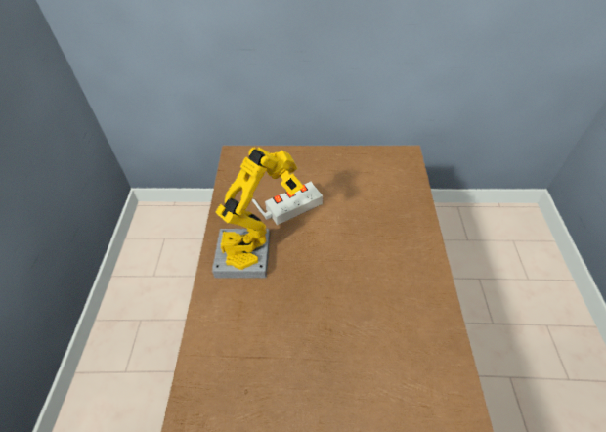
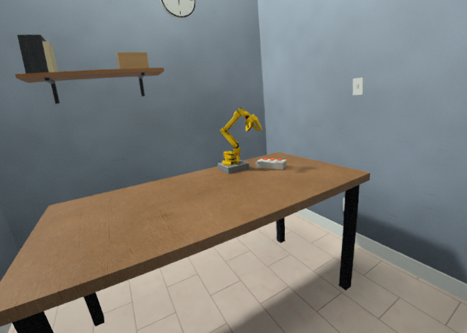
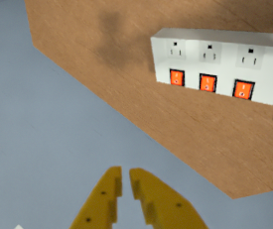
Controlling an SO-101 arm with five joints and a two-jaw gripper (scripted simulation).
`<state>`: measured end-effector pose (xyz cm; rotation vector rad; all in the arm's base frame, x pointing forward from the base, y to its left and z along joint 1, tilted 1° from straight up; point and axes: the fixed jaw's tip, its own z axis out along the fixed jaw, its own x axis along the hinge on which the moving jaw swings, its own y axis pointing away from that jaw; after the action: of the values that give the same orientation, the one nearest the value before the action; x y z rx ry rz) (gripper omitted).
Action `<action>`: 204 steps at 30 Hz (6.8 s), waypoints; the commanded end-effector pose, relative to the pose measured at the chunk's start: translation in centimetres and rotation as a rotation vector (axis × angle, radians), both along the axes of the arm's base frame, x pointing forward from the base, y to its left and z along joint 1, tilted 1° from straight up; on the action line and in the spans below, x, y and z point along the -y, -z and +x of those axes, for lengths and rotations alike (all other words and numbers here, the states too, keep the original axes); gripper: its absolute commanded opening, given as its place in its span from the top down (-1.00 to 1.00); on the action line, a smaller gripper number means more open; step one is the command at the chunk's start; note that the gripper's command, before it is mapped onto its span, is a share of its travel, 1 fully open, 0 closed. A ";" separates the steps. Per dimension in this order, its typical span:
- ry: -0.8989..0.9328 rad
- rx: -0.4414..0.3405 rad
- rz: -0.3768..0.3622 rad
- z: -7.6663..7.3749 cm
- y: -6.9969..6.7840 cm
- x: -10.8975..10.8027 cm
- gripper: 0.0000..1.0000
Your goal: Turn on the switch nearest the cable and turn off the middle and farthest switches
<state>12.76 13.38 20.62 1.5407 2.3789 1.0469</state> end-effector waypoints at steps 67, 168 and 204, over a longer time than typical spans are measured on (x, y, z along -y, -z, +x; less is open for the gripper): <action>-0.041 -0.275 -0.325 -0.7 7.5 0.4 1.00; -0.462 -0.204 -0.384 -2.7 16.6 -17.3 1.00; -0.462 -0.204 -0.384 -2.7 16.6 -17.3 1.00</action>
<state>10.31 30.69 4.22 1.0580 2.9299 0.4679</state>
